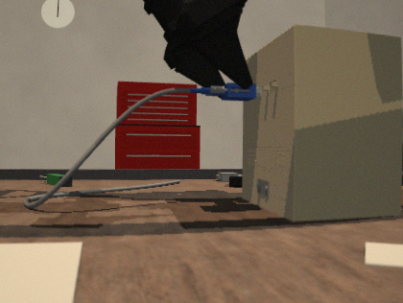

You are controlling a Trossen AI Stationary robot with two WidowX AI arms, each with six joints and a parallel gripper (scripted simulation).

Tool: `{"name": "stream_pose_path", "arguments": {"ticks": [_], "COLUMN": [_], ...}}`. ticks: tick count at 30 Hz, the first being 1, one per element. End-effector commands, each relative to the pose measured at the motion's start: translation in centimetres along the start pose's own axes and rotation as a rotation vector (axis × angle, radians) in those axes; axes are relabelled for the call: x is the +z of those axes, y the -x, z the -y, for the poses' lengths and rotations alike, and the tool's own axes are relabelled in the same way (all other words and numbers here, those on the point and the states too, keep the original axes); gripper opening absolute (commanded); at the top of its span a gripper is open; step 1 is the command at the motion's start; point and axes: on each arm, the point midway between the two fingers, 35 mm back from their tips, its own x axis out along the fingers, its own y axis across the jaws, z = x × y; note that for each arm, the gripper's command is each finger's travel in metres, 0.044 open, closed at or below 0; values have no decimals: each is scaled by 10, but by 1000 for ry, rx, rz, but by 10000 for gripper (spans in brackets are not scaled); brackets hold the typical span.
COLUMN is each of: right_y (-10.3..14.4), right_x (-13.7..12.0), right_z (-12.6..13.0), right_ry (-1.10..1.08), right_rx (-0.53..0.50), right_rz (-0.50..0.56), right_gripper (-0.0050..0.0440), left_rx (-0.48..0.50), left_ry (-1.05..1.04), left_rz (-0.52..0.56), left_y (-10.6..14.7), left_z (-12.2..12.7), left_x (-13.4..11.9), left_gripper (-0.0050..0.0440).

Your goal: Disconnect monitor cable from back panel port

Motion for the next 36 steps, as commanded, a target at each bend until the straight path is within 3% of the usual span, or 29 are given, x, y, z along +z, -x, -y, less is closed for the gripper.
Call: {"name": "stream_pose_path", "arguments": {"ticks": [1, 8, 10, 12, 25, 36], "right_y": [0, 0, 0, 0, 0, 0], "right_x": [3, 3, 3, 3, 3, 3], "right_z": [-1, -1, -1, -1, -1, -1], "right_ry": [7, 7, 7, 7, 7, 7], "right_rx": [3, 3, 3, 3, 3, 3], "right_rz": [2, 2, 2, 2, 2, 2], "right_gripper": [440, 440, 440, 440, 440, 440], "left_rx": [4, 4, 4, 4, 4, 4], "left_ry": [4, 4, 4, 4, 4, 4], "left_rz": [22, 22, 22, 22, 22, 22], "left_y": [3, 3, 3, 3, 3, 3], "left_z": [0, 0, 0, 0, 0, 0], "left_x": [3, 3, 3, 3, 3, 3], "left_gripper": [440, 272, 272, 224, 144, 115]}}
